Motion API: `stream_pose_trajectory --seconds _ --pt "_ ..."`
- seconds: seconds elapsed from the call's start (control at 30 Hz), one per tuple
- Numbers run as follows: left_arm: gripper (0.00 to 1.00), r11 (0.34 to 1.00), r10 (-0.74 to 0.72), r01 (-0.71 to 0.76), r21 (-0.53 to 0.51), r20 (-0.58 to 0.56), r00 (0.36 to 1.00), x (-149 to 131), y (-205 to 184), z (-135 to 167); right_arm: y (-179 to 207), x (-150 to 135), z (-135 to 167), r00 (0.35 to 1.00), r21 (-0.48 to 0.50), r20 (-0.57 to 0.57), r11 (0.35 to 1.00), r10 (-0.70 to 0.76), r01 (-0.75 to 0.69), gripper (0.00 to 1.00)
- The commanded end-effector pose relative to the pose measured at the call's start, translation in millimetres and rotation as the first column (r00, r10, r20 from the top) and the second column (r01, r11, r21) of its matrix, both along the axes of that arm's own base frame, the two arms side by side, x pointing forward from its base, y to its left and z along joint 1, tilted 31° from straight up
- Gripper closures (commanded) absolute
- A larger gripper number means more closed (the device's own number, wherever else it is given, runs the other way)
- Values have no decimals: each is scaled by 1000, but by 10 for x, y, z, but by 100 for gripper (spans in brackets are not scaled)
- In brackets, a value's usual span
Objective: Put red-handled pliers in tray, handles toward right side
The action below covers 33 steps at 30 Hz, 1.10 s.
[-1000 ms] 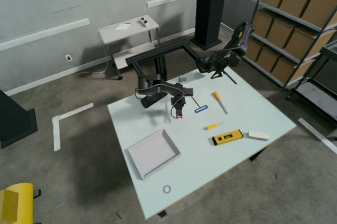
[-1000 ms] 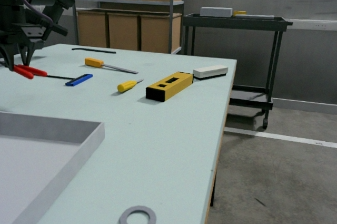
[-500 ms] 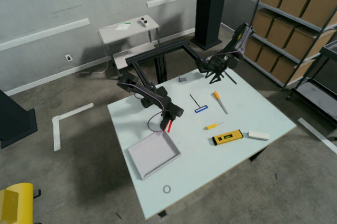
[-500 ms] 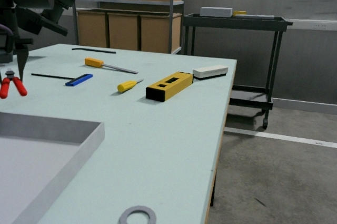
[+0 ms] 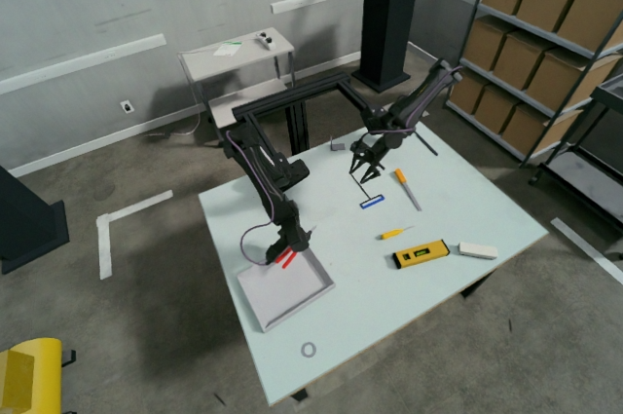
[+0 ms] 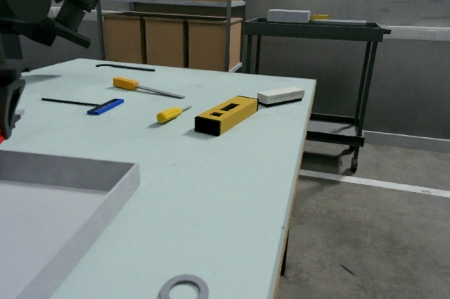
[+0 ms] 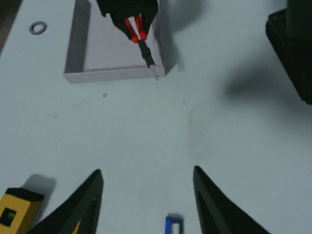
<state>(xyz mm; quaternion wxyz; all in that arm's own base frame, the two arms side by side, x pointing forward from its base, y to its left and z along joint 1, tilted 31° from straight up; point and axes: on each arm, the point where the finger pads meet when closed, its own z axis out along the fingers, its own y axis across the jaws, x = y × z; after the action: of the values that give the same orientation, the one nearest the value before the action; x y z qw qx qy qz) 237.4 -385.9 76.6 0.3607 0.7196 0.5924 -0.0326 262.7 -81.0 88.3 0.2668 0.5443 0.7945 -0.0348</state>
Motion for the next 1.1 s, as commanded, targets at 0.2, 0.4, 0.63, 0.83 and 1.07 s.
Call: stream_pose_trajectory --seconds 0.2,0.4,0.63,0.83,1.07 --pt "35 912 154 -89 -400 136 979 304 -1022 93 -299 230 286 995 85 38 993 -91 88 72" --pt "35 839 216 -123 -530 117 969 278 -1230 -38 -531 345 433 981 133 63 976 -184 174 72" --pt "35 800 237 -145 -583 85 968 152 -1341 -399 -797 475 600 960 159 90 956 -264 247 72" --pt "35 822 218 -137 -552 83 972 92 -1345 -572 -849 526 680 958 143 117 959 -262 245 72" --pt "35 826 215 -134 -547 86 973 89 -1344 -584 -843 529 605 959 149 98 956 -268 252 72"
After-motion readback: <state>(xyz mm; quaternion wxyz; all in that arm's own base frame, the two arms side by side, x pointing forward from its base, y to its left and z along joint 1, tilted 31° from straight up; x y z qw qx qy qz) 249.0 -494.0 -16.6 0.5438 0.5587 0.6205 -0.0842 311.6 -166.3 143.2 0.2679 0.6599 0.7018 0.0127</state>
